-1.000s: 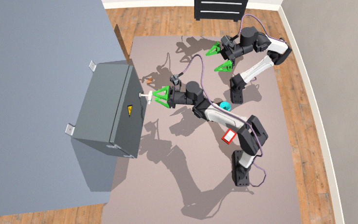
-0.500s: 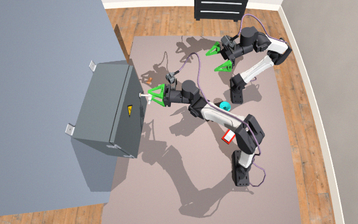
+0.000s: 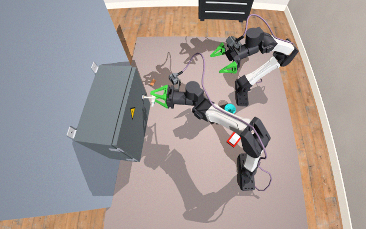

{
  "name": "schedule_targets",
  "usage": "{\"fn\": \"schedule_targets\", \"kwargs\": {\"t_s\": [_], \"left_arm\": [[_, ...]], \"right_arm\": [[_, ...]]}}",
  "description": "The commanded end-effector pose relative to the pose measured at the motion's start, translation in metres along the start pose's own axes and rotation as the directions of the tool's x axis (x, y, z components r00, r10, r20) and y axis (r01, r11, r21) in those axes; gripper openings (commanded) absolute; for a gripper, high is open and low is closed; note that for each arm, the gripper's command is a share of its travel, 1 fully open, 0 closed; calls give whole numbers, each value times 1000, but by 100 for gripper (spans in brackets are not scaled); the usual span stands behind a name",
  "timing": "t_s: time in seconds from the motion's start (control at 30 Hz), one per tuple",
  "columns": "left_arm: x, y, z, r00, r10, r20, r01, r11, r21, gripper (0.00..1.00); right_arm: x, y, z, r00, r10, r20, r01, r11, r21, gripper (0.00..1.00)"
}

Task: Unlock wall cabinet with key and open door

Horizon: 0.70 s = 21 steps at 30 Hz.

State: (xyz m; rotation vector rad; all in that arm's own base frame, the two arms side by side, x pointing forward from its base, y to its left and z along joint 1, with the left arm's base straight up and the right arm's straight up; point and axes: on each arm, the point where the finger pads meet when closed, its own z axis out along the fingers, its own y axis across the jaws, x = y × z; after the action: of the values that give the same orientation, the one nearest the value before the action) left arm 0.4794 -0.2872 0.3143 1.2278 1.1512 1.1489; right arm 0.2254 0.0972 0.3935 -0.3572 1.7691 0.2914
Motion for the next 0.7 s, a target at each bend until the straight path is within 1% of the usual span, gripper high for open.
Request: {"fn": "schedule_targets", "kwargs": {"t_s": [0.0,0.2,0.4,0.5,0.57,0.67], "left_arm": [[5,17,-11,1000,-25,-15,24,999,-39,58],[5,4,-30,1000,-18,-8,18,999,-28,58],[4,-2,-36,1000,-10,-2,10,1000,-18,58],[2,-7,-35,1000,2,7,-2,1000,-4,58],[0,-20,-24,1000,17,-1,-17,1000,14,58],[-1,-12,-18,1000,7,7,-7,1000,1,58]], "right_arm": [[-10,2,0,999,-7,34,7,1000,-12,100],[-10,2,0,999,-7,34,7,1000,-12,100],[-10,2,0,999,-7,34,7,1000,-12,100],[-10,2,0,999,-7,34,7,1000,-12,100],[-10,2,0,999,-7,34,7,1000,-12,100],[-10,2,0,999,-7,34,7,1000,-12,100]]}}
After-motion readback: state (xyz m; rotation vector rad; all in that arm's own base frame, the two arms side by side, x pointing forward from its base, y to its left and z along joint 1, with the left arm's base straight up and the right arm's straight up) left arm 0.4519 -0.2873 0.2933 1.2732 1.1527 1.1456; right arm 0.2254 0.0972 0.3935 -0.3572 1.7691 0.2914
